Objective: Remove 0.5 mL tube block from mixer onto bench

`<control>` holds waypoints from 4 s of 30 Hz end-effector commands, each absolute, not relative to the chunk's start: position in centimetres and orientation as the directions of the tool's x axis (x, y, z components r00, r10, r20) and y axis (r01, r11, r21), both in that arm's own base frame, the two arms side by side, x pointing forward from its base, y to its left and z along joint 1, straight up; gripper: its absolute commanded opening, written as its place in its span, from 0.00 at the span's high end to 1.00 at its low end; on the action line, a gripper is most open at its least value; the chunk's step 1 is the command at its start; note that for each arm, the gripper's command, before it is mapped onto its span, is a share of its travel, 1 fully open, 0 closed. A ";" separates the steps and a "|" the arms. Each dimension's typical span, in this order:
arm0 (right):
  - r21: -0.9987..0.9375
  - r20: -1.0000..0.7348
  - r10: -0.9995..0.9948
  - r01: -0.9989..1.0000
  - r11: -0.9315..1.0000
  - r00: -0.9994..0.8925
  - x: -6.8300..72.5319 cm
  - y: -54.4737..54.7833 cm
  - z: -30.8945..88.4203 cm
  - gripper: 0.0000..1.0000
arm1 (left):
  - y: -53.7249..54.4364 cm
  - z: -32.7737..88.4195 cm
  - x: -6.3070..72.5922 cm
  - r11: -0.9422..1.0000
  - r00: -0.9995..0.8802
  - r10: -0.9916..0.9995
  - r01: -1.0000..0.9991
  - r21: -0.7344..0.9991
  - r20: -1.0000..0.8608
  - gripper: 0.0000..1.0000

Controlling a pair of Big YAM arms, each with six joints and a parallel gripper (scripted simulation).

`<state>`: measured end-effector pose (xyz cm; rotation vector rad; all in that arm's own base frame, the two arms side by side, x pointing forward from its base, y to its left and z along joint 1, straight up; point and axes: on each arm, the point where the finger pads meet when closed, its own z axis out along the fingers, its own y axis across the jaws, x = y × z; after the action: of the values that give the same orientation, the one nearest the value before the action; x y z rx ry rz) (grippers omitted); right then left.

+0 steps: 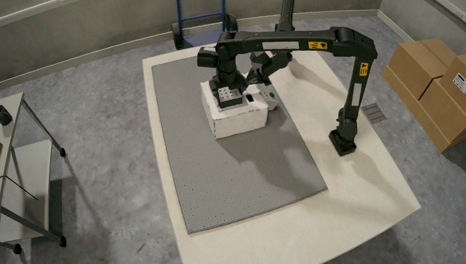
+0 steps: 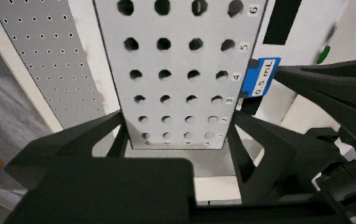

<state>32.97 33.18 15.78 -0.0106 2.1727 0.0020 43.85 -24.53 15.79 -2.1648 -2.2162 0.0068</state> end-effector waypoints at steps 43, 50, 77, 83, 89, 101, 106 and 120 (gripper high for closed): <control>-0.042 -0.810 -0.037 -0.005 0.999 -0.585 33.1 32.1 14.9 1.00 | -25.1 17.7 45.7 0.039 -0.039 0.999 0.999 -0.006 0.005 1.00; -0.047 -0.809 -0.041 -0.006 0.999 -0.587 33.0 32.0 14.6 1.00 | -25.1 17.8 45.7 0.040 -0.040 0.999 0.999 -0.005 0.005 1.00; 0.001 -0.826 -0.002 -0.006 1.000 -0.564 33.9 33.8 17.0 1.00 | -25.1 18.1 45.9 0.041 -0.041 0.999 0.999 -0.006 0.004 1.00; 0.005 -0.825 0.000 -0.009 1.000 -0.565 34.1 33.9 17.3 1.00 | -25.1 18.2 45.9 0.029 -0.029 1.000 1.000 -0.009 0.004 1.00; 0.025 -0.831 0.016 -0.008 1.000 -0.556 34.3 34.3 17.6 1.00 | -25.1 18.7 45.8 0.030 -0.030 1.000 1.000 -0.009 -0.007 1.00; 0.024 -0.831 0.016 -0.007 1.000 -0.556 34.4 34.3 17.8 1.00 | -25.1 18.8 45.8 0.029 -0.029 1.000 0.999 -0.023 -0.004 1.00; 0.037 -0.833 0.034 0.006 0.999 -0.551 34.3 34.1 19.4 1.00 | -25.0 18.8 45.7 0.029 -0.029 1.000 0.999 -0.024 -0.004 1.00; 0.054 -0.839 0.041 -0.007 0.999 -0.542 33.6 34.8 22.1 1.00 | -24.7 18.1 45.1 0.028 -0.028 1.000 0.999 -0.036 0.014 1.00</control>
<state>32.83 33.41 19.13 -0.0132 2.1697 0.0102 44.02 -24.49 15.91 -2.1517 -2.2055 0.0355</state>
